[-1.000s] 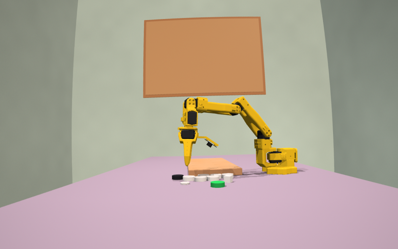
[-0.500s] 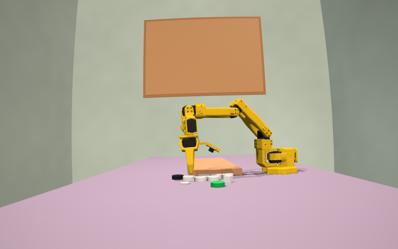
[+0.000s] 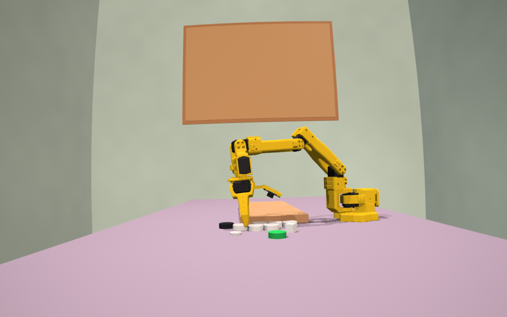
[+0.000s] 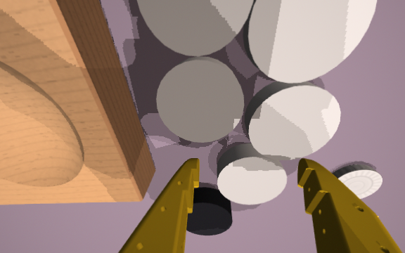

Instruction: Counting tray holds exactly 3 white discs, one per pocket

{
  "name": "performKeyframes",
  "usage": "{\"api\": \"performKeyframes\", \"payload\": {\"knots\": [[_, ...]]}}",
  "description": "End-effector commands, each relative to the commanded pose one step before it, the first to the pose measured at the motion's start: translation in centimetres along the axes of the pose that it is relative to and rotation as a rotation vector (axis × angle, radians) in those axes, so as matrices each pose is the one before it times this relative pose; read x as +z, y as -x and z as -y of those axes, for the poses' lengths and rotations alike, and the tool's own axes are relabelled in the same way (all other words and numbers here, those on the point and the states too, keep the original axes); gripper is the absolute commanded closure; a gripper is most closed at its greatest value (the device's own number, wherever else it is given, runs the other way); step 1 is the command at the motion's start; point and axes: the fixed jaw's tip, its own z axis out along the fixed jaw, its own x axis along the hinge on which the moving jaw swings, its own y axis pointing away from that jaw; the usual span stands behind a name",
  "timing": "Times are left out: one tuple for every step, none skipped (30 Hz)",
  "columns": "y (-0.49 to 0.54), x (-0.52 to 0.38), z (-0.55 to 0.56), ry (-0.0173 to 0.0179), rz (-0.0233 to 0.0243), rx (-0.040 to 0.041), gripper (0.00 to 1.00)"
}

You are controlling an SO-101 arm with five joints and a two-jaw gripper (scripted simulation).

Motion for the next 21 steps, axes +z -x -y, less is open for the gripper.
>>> {"api": "performKeyframes", "payload": {"knots": [[-0.633,-1.2240,0.114,-0.02488,-0.07065,0.00668,0.73],[0.000,0.0037,0.000,0.00000,0.00000,0.00000,0.73],[0.000,0.0000,0.000,0.00000,0.00000,0.00000,0.73],[0.000,0.0000,0.000,0.00000,0.00000,0.00000,0.73],[0.000,0.0000,0.000,0.00000,0.00000,0.00000,0.73],[0.000,0.0000,0.000,0.00000,0.00000,0.00000,0.73],[0.000,0.0000,0.000,0.00000,0.00000,0.00000,0.73],[0.000,0.0000,0.000,0.00000,0.00000,0.00000,0.73],[0.000,0.0000,0.000,0.00000,0.00000,0.00000,0.73],[0.000,0.0000,0.000,0.00000,0.00000,0.00000,0.73],[0.000,0.0000,0.000,0.00000,0.00000,0.00000,0.73],[0.000,0.0000,0.000,0.00000,0.00000,0.00000,0.73],[0.000,0.0000,0.000,0.00000,0.00000,0.00000,0.73],[0.000,0.0000,0.000,0.00000,0.00000,0.00000,0.73],[0.000,0.0000,0.000,0.00000,0.00000,0.00000,0.73],[0.000,0.0000,0.000,0.00000,0.00000,0.00000,0.73],[0.000,0.0000,0.000,0.00000,0.00000,0.00000,0.74],[0.000,0.0000,0.000,0.00000,0.00000,0.00000,0.74],[0.000,0.0000,0.000,0.00000,0.00000,0.00000,0.74],[0.000,0.0000,0.000,0.00000,0.00000,0.00000,0.75],[0.000,0.0000,0.000,0.00000,0.00000,0.00000,0.76]]}}
